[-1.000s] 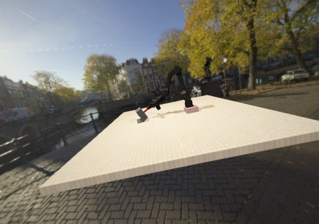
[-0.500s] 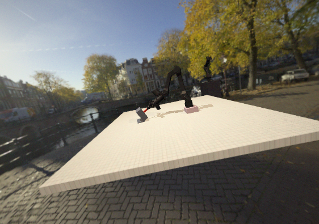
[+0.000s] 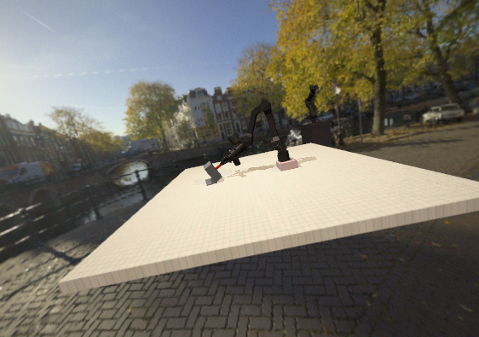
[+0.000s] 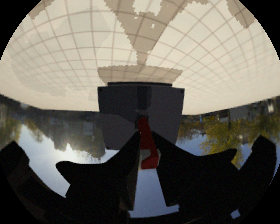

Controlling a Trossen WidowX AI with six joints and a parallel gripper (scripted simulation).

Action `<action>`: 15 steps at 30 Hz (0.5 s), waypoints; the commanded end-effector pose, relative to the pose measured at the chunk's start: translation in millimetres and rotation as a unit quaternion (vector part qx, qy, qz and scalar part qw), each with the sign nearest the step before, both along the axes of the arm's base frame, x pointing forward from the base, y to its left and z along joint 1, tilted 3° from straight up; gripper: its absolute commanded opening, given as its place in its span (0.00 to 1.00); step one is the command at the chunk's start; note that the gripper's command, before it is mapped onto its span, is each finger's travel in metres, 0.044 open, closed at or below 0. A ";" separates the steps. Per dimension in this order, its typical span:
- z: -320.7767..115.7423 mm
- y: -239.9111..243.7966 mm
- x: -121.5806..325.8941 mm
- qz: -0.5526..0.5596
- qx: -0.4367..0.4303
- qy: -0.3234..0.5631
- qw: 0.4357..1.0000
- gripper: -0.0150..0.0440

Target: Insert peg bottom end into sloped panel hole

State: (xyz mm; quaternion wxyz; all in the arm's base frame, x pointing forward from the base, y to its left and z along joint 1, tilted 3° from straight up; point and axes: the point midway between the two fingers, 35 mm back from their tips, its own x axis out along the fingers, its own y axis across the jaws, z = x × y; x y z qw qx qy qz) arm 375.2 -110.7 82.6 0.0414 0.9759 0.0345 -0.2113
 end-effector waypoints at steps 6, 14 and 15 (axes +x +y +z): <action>-0.4 -0.8 4.1 -0.002 0.000 -0.003 1.000 0.25; -2.0 -0.6 6.3 -0.002 0.000 -0.003 1.000 0.25; -2.3 -0.6 6.6 -0.002 0.000 -0.003 1.000 0.25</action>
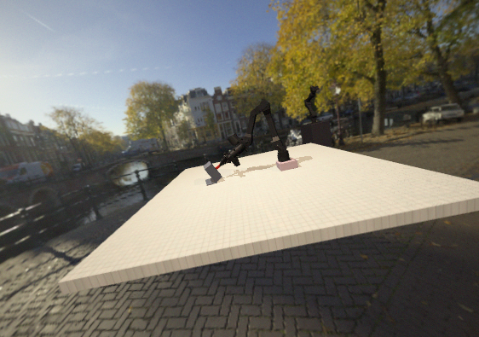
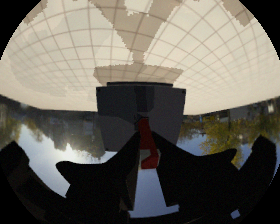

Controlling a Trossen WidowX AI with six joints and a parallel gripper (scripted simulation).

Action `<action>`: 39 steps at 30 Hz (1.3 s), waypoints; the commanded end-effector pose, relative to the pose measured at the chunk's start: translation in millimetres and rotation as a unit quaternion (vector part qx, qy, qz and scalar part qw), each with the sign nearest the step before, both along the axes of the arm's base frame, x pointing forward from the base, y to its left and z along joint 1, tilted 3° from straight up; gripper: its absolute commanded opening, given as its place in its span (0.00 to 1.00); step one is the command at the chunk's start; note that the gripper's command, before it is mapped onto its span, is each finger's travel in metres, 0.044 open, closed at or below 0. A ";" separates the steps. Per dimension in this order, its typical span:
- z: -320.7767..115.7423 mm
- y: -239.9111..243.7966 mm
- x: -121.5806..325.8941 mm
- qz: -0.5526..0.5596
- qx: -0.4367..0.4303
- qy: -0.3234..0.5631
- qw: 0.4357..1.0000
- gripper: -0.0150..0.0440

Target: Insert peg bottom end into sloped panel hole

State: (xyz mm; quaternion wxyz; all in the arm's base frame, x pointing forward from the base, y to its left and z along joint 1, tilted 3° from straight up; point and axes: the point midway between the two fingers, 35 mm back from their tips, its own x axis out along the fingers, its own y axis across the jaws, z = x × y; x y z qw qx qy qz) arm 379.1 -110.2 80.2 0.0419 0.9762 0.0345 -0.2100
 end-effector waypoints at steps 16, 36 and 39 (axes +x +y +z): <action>-2.9 -1.0 7.3 -0.002 0.000 -0.002 1.000 0.25; -6.0 -0.9 13.6 -0.002 0.000 -0.002 1.000 0.25; -6.1 -1.0 14.4 -0.002 0.000 -0.002 1.000 0.25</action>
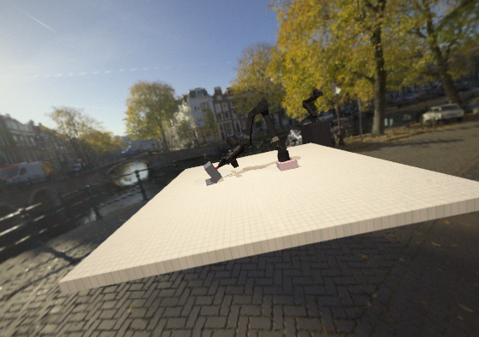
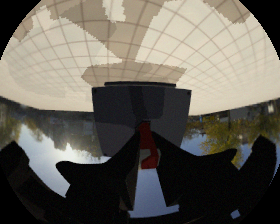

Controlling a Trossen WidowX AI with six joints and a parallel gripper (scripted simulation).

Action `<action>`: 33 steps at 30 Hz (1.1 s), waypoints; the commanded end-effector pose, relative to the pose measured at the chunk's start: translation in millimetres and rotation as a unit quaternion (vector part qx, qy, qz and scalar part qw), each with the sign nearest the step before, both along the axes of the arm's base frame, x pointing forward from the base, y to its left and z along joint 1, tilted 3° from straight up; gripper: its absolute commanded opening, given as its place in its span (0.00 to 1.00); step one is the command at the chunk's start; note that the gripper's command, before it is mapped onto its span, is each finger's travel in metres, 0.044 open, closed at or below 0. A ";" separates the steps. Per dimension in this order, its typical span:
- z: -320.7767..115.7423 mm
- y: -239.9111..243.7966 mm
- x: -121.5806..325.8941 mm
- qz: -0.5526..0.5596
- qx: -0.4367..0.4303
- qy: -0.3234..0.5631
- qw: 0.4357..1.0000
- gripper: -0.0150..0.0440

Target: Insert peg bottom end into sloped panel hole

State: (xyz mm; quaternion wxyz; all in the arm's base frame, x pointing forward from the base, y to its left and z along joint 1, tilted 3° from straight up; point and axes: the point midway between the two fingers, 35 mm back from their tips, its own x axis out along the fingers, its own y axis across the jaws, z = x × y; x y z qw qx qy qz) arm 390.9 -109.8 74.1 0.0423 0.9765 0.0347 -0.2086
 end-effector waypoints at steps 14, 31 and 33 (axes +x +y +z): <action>-0.9 -0.5 2.9 0.000 0.000 0.001 1.000 0.25; -0.9 -0.5 2.9 0.000 0.000 0.001 1.000 0.79; -0.6 -0.6 2.4 0.000 0.000 0.001 1.000 0.88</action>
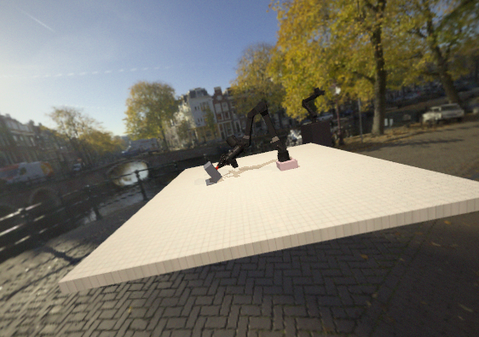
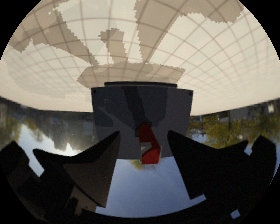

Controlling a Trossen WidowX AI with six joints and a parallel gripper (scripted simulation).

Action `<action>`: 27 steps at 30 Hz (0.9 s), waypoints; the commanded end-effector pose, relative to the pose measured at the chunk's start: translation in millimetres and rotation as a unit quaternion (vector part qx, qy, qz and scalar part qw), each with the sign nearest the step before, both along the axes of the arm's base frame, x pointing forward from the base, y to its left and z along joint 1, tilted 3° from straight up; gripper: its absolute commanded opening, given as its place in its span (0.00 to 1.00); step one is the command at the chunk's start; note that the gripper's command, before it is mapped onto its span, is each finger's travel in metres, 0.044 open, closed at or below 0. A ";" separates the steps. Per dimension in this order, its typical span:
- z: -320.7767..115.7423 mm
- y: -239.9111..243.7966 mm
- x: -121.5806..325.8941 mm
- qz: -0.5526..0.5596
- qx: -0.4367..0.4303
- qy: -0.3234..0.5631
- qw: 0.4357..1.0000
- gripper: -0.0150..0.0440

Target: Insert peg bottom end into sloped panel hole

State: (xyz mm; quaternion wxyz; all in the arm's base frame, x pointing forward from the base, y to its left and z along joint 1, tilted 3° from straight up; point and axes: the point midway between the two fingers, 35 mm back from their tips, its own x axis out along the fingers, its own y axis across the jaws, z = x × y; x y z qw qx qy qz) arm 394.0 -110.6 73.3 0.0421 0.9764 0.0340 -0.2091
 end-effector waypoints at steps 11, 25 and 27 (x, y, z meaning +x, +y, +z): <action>6.1 -1.9 -9.8 0.000 0.000 0.000 1.000 1.00; 14.3 -4.6 -22.5 -0.001 -0.001 0.000 1.000 1.00; 15.5 -4.9 -24.3 -0.001 -0.001 0.000 1.000 1.00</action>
